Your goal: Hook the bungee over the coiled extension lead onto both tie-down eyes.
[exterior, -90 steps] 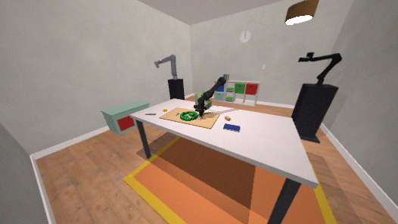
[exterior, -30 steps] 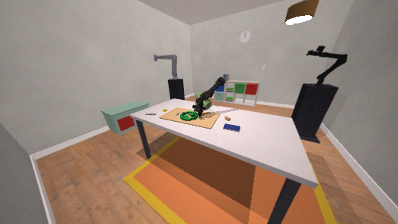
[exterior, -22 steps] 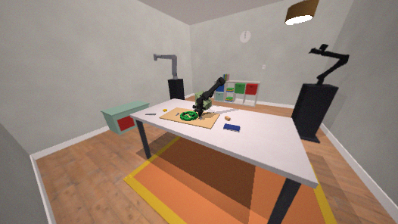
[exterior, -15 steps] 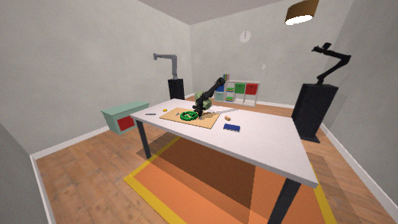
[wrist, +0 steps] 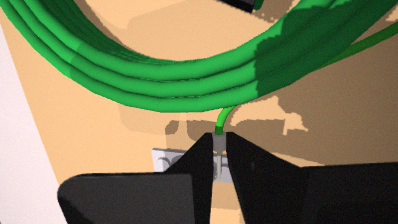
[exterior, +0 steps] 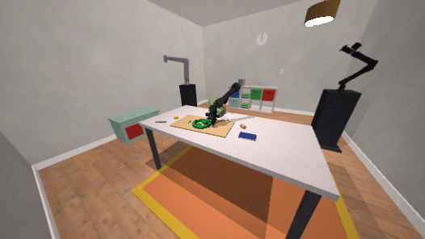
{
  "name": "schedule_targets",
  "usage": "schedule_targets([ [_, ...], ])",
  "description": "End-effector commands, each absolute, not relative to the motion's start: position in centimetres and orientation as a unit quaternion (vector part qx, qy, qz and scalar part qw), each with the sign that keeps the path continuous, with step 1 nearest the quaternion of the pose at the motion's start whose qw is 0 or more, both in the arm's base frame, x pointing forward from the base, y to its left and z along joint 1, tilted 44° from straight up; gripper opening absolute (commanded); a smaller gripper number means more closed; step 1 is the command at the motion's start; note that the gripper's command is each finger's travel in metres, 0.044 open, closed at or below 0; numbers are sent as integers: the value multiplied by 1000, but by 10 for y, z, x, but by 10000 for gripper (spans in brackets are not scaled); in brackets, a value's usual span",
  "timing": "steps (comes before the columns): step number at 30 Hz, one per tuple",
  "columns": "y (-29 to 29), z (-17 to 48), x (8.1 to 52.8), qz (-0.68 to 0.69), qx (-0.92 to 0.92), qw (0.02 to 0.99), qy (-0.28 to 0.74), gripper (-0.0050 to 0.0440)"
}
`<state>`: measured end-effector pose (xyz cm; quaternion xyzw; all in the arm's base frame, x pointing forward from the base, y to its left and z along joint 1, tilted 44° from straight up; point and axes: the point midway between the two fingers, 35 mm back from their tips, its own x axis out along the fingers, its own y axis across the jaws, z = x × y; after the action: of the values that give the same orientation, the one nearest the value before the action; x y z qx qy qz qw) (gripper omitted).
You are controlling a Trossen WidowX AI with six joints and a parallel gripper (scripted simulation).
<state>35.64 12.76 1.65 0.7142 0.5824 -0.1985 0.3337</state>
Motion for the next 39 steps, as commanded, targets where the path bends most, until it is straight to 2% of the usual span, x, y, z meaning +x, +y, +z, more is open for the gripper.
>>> schedule_targets([
  [1, 127, 22, 359, -192, 716, 338, 579, 96],
  [3, 127, 22, 359, -192, 716, 338, 579, 144],
  [4, 127, 22, 359, -192, 716, 338, 579, 150],
  [18, 127, 22, 359, -192, 716, 338, 579, 150],
  [30, 124, 28, 361, -187, 717, 341, 578, 438],
  [39, 120, 34, 364, -185, 718, 344, 576, 440],
])
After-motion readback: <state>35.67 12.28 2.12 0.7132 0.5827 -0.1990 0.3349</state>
